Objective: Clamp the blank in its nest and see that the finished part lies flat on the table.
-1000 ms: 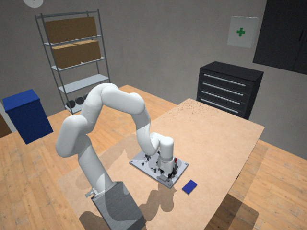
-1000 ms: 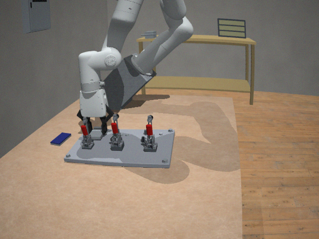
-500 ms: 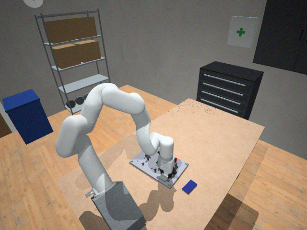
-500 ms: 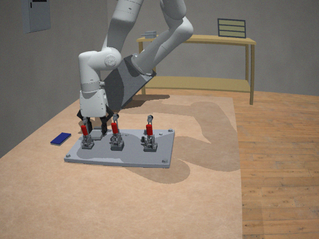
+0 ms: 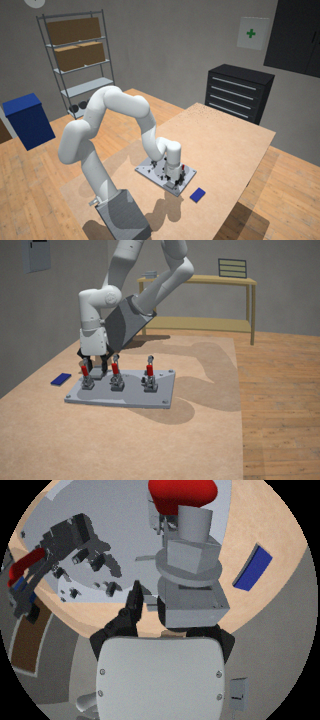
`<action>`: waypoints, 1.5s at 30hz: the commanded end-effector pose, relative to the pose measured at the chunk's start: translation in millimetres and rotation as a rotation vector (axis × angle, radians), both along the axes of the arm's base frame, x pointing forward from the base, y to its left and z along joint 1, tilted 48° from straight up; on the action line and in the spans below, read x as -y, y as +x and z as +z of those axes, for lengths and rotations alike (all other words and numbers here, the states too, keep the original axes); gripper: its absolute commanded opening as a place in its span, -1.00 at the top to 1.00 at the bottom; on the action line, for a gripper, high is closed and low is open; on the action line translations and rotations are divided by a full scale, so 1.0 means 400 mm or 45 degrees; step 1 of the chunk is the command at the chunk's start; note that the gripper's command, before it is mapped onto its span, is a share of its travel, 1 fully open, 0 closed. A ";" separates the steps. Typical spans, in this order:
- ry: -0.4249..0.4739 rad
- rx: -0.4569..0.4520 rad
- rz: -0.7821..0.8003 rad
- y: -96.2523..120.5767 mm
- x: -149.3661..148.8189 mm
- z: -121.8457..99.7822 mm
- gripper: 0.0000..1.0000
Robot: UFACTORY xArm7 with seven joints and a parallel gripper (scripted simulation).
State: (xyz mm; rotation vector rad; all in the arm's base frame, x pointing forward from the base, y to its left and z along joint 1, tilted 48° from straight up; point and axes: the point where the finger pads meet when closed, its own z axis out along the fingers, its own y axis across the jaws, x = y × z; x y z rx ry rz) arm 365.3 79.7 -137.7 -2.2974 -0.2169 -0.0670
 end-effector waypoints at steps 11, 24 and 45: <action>-0.006 0.004 -0.005 0.006 0.048 0.037 1.00; -0.006 0.004 -0.005 0.006 0.057 0.046 1.00; -0.006 0.004 -0.005 -0.012 0.122 0.101 1.00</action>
